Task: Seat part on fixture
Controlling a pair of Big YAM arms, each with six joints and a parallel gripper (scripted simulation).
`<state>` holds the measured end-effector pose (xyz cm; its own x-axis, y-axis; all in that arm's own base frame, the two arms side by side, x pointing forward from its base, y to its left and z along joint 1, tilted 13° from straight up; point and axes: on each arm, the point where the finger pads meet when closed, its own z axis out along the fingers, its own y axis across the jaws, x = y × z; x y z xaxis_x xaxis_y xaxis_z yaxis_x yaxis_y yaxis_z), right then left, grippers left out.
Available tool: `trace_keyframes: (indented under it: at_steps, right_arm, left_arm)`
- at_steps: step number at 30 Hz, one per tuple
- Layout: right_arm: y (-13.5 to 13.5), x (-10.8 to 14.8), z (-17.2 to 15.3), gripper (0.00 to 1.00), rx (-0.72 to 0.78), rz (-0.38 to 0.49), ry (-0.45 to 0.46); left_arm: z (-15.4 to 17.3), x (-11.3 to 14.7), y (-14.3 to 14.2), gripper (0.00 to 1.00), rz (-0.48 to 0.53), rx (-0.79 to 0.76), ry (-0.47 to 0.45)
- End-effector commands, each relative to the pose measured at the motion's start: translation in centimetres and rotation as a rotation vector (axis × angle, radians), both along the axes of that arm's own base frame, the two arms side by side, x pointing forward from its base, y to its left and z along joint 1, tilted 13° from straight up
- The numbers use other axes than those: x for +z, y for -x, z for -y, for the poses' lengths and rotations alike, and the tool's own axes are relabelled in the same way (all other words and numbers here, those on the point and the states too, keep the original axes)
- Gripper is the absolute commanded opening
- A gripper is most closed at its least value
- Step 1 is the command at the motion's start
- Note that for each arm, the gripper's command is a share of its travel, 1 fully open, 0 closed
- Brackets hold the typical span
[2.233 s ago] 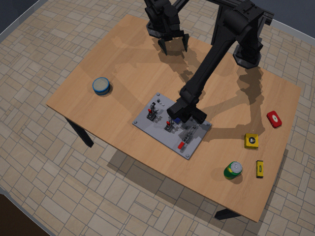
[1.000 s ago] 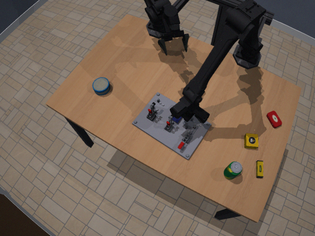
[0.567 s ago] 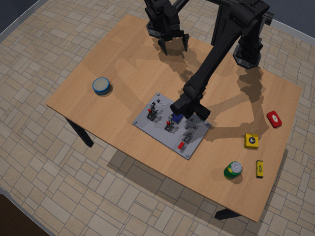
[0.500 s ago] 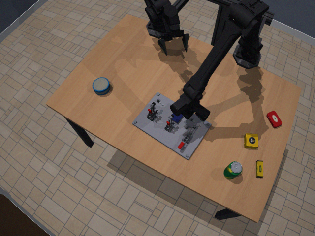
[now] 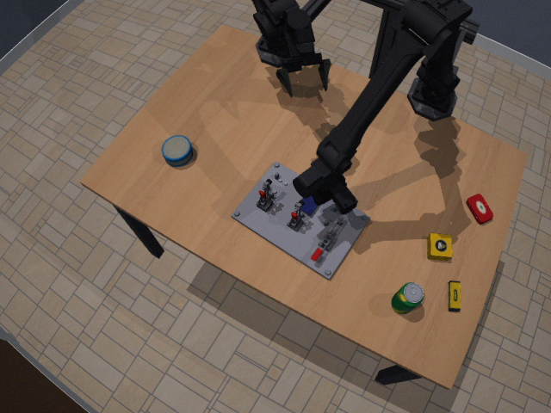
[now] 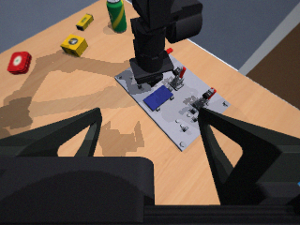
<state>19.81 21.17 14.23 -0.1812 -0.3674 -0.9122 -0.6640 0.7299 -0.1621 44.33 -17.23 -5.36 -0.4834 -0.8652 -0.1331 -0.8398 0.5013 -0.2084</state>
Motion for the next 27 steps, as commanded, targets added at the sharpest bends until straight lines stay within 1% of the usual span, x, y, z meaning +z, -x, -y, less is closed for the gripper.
trace_keyframes:
  at_steps: [1,3,5,10,12,13,15,20,22,26,27]
  right_arm:
    - [-0.2,0.7,-0.2,1.0,-0.001,0.008,-0.012]
    - [-0.2,0.7,-0.2,1.0,-0.001,0.008,-0.012]
    - [-0.2,0.7,-0.2,1.0,-0.001,0.008,-0.012]
    - [-0.2,0.7,-0.2,1.0,-0.001,0.008,-0.012]
    - [-0.2,0.7,-0.2,1.0,-0.001,0.008,-0.012]
    - [-0.2,0.7,-0.2,1.0,-0.001,0.008,-0.012]
    - [-0.2,0.7,-0.2,1.0,-0.001,0.008,-0.012]
    - [-0.2,0.7,-0.2,1.0,-0.001,0.008,-0.012]
    - [-0.2,0.7,-0.2,1.0,-0.001,0.008,-0.012]
    - [-0.2,0.7,-0.2,1.0,-0.001,0.008,-0.012]
    - [-0.2,0.7,-0.2,1.0,-0.001,0.008,-0.012]
  left_arm:
    - [1.0,0.3,0.7,0.0,0.017,-0.254,-0.051]
    - [0.9,-0.2,1.1,0.0,0.01,-0.338,-0.078]
    - [0.8,0.6,1.0,0.0,0.031,-0.414,-0.1]
    - [1.1,0.5,1.7,0.0,0.037,-0.621,-0.161]
    - [1.1,0.5,1.7,0.0,0.037,-0.621,-0.161]
    - [0.9,-0.5,2.1,0.0,0.018,-0.665,-0.176]
    - [1.0,0.4,2.1,0.0,0.04,-0.76,-0.204]
    - [1.0,0.2,2.9,0.0,0.041,-0.972,-0.273]
    - [1.4,-2.0,5.0,0.0,-0.029,-1.071,-0.281]
    - [2.4,-2.6,6.8,0.0,-0.059,-1.159,-0.281]
    - [2.8,-2.5,6.8,0.0,-0.056,-1.168,-0.28]
